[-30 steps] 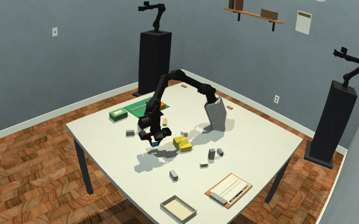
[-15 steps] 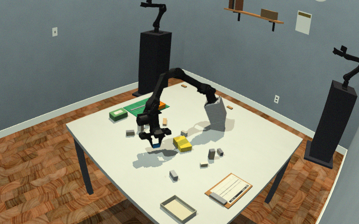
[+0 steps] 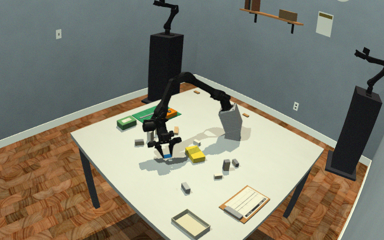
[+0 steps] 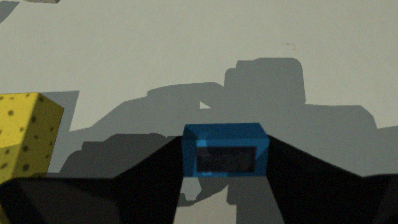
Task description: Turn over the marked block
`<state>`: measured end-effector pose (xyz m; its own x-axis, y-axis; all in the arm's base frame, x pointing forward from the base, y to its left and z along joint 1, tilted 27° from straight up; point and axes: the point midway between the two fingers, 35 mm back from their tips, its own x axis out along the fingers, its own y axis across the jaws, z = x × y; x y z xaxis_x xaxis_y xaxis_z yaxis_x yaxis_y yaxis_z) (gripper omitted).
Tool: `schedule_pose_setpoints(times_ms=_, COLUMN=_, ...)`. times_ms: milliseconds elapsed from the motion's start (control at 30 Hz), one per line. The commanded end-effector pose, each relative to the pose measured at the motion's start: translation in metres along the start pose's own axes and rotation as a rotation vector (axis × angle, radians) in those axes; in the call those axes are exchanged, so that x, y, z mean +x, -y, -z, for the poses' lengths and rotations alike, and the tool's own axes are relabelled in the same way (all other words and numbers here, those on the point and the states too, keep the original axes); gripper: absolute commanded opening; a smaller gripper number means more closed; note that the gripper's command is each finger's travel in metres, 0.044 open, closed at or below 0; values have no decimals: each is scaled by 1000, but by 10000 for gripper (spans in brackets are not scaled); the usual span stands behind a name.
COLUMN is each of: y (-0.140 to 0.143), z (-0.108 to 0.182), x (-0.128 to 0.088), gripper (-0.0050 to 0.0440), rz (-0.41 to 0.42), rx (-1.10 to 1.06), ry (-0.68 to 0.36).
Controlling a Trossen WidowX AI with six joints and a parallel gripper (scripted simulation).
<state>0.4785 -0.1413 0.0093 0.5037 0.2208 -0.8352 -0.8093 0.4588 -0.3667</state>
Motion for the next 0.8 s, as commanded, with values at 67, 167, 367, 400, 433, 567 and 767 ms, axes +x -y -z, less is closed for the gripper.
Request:
schedule_pose_setpoints(times_ms=67, y=7, z=-2, x=-1, gripper=-50, rz=22, rx=-14, ry=206)
schedule_pose_setpoints(times_ms=167, y=7, z=-3, x=0, gripper=-50, rz=22, rx=-14, ry=254)
schedule_pose_setpoints(times_ms=367, y=7, z=-3, x=0, gripper=-50, rz=21, rx=-13, ry=281)
schedule_pose_setpoints(times_ms=400, y=7, z=-3, x=0, gripper=-50, rz=21, rx=-13, ry=283)
schedule_pose_setpoints(times_ms=433, y=7, z=-3, x=0, gripper=-50, rz=21, rx=-13, ry=284)
schedule_pose_setpoints(times_ms=567, y=6, z=-3, x=0, gripper=-50, rz=20, rx=-14, ry=285)
schedule_pose_setpoints(times_ms=767, y=5, z=-3, x=1, gripper=-50, rz=16, rx=-10, ry=283)
